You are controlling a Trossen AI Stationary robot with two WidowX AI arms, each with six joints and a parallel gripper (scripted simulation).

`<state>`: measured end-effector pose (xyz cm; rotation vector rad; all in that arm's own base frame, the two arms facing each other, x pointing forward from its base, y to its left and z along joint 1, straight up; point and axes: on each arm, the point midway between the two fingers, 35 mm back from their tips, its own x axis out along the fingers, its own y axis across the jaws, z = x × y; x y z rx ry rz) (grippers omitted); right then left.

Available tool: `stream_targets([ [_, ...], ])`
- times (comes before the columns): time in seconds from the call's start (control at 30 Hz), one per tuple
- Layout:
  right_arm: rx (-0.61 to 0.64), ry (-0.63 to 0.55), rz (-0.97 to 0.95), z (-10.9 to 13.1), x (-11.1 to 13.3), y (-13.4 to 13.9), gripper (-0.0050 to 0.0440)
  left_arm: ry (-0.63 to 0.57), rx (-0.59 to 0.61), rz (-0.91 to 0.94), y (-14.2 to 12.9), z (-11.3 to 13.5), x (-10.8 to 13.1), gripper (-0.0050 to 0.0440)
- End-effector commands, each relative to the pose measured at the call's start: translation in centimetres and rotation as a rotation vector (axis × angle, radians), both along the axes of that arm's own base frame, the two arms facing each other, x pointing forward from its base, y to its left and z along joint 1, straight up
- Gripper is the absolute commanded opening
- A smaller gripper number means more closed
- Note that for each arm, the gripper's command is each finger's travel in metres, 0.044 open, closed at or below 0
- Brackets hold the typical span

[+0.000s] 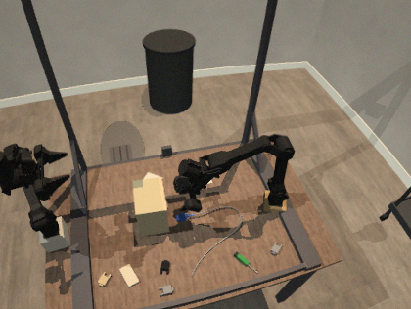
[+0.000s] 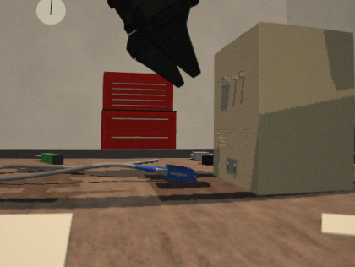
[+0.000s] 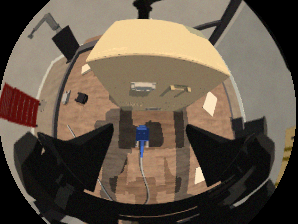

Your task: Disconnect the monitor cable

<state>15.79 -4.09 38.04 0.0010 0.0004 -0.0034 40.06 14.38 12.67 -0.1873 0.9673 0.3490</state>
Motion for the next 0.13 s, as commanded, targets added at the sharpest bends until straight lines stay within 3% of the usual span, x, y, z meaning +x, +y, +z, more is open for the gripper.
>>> stream_targets([
  [0.0,-0.007,-0.002,0.003,0.33,-0.03,0.15,0.044,-0.027,0.01,0.006,0.11,1.06,0.18,0.044],
  [0.1,-0.007,-0.002,0.003,0.33,-0.03,0.15,0.044,-0.027,0.01,0.006,0.11,1.06,0.18,0.044],
])
